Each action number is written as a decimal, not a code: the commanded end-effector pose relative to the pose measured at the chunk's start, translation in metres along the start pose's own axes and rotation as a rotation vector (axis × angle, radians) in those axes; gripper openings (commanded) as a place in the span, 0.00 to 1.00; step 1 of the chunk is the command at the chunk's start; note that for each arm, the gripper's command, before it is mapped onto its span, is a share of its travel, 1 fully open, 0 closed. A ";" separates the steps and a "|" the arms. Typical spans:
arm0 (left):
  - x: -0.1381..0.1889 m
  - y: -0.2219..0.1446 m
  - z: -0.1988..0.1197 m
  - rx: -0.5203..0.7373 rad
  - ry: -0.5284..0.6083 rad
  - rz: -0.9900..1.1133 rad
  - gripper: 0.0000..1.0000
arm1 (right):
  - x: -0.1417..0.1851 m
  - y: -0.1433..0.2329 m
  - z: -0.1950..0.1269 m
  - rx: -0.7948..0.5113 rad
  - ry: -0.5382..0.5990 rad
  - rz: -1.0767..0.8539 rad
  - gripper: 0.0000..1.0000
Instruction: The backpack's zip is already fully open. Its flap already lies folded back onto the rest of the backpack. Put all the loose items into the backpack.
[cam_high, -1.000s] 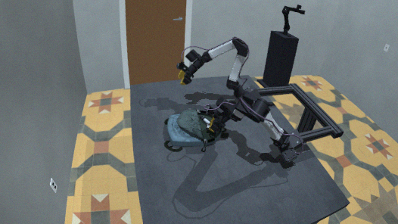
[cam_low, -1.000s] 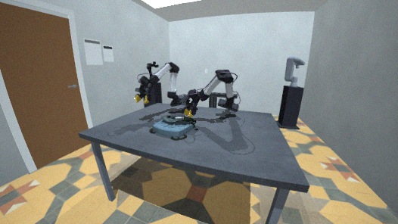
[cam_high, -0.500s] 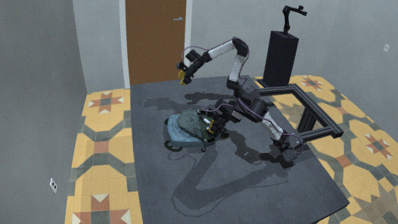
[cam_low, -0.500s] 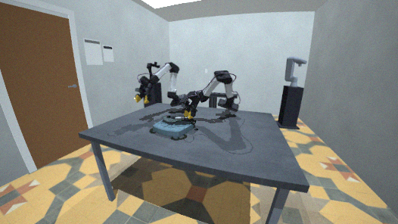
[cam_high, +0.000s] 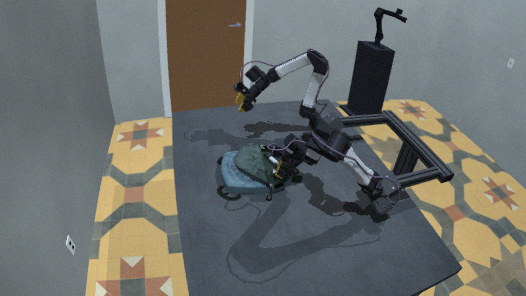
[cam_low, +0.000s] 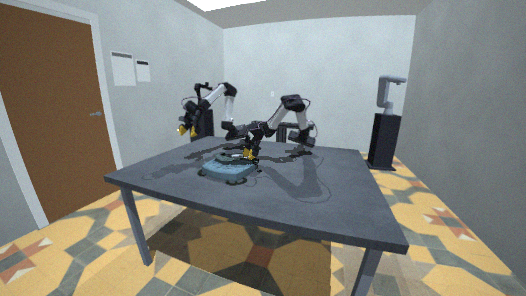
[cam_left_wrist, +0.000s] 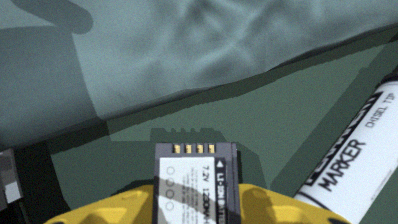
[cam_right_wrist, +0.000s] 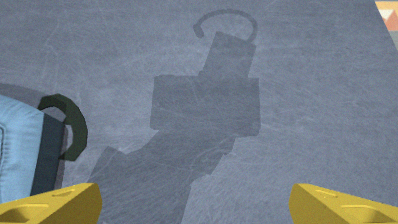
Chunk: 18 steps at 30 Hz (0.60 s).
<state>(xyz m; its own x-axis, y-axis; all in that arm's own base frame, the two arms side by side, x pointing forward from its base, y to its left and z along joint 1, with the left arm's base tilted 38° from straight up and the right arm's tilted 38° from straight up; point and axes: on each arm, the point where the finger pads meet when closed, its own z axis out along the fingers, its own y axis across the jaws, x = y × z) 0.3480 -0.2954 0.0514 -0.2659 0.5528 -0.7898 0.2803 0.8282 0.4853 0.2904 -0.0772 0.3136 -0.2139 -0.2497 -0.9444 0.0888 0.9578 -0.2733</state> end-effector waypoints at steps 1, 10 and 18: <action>-0.017 -0.003 0.001 0.008 -0.042 -0.029 0.29 | -0.005 0.000 -0.002 0.001 -0.016 -0.005 0.90; -0.011 -0.002 0.006 0.004 -0.033 -0.023 0.29 | -0.005 0.000 -0.002 0.001 -0.016 -0.005 0.90; -0.008 -0.001 0.011 0.000 -0.030 -0.025 0.29 | -0.005 0.000 -0.002 0.001 -0.016 -0.005 0.90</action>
<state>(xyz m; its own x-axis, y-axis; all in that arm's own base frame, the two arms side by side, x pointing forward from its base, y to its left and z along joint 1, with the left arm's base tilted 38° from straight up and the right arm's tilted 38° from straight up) 0.3519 -0.2959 0.0480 -0.2624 0.5499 -0.7930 0.2820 0.8296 0.4819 0.2904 -0.0772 0.3136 -0.2139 -0.2497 -0.9444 0.0888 0.9578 -0.2733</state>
